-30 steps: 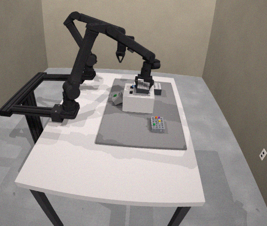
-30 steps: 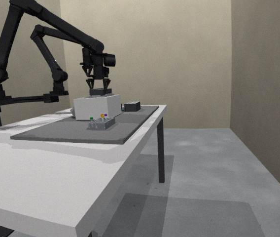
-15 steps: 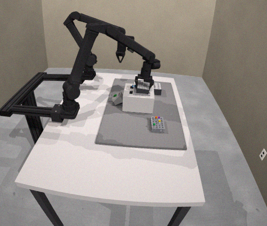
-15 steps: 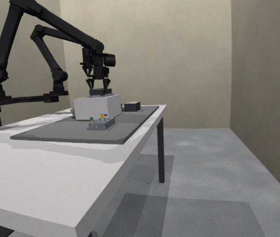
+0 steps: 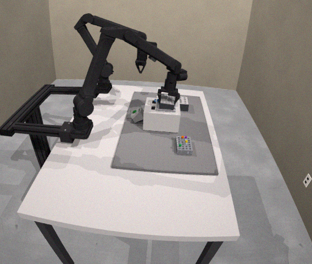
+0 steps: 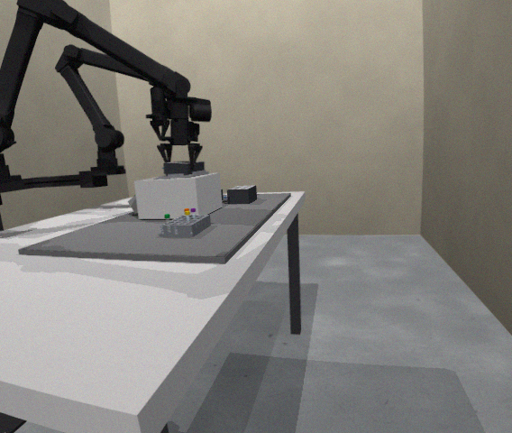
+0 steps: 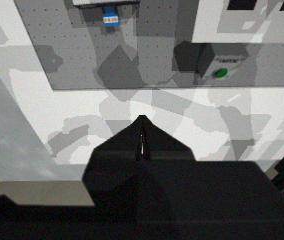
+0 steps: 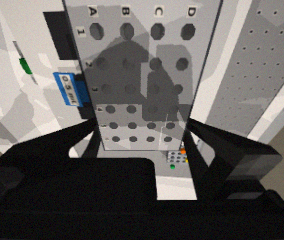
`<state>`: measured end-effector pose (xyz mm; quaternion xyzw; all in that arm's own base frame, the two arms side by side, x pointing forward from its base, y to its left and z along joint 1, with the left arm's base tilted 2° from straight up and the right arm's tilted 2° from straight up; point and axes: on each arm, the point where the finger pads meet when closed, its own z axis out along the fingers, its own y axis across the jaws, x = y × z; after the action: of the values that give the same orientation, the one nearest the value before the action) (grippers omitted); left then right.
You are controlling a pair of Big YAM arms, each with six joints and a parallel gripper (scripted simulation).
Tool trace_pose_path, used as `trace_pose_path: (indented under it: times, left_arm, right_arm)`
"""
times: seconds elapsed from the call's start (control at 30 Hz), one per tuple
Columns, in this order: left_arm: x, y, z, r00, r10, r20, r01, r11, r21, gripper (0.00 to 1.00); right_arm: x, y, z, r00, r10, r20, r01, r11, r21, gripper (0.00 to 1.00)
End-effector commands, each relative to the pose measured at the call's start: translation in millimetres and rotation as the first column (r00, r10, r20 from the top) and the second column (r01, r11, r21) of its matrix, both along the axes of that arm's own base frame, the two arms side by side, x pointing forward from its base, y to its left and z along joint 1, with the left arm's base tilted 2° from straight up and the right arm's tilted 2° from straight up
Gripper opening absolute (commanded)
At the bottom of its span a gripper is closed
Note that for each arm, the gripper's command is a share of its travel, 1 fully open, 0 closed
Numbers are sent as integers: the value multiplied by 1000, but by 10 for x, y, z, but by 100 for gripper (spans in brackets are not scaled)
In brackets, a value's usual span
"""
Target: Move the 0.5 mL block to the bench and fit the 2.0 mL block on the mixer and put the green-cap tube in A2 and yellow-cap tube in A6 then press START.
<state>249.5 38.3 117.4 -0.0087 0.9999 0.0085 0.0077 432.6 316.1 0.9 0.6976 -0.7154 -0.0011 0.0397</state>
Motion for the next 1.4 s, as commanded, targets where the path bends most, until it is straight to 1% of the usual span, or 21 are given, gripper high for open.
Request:
trace_pose_path:
  times: [0.0, 0.23, 0.67, 1.2, 1.37]
  left_arm:
    - [288, 18, 289, 996, -14, 93, 13, 1000, 11, 0]
    - [292, 18, 294, 995, -14, 94, 13, 1000, 11, 0]
    - [298, 18, 302, 995, -14, 97, 13, 1000, 11, 0]
    - [305, 19, 312, 995, -14, 99, 13, 1000, 11, 0]
    - [307, 19, 315, 995, -14, 100, 13, 1000, 11, 0]
  right_arm:
    - [120, 98, 357, 998, 14, 60, -17, 999, 46, 0]
    - [-85, 146, 311, 999, 14, 28, -15, 999, 37, 0]
    - [24, 218, 454, 999, 15, 45, -17, 999, 47, 0]
    - [65, 247, 494, 998, 16, 53, -18, 998, 52, 0]
    - [109, 278, 494, 997, 15, 70, -20, 998, 64, 0]
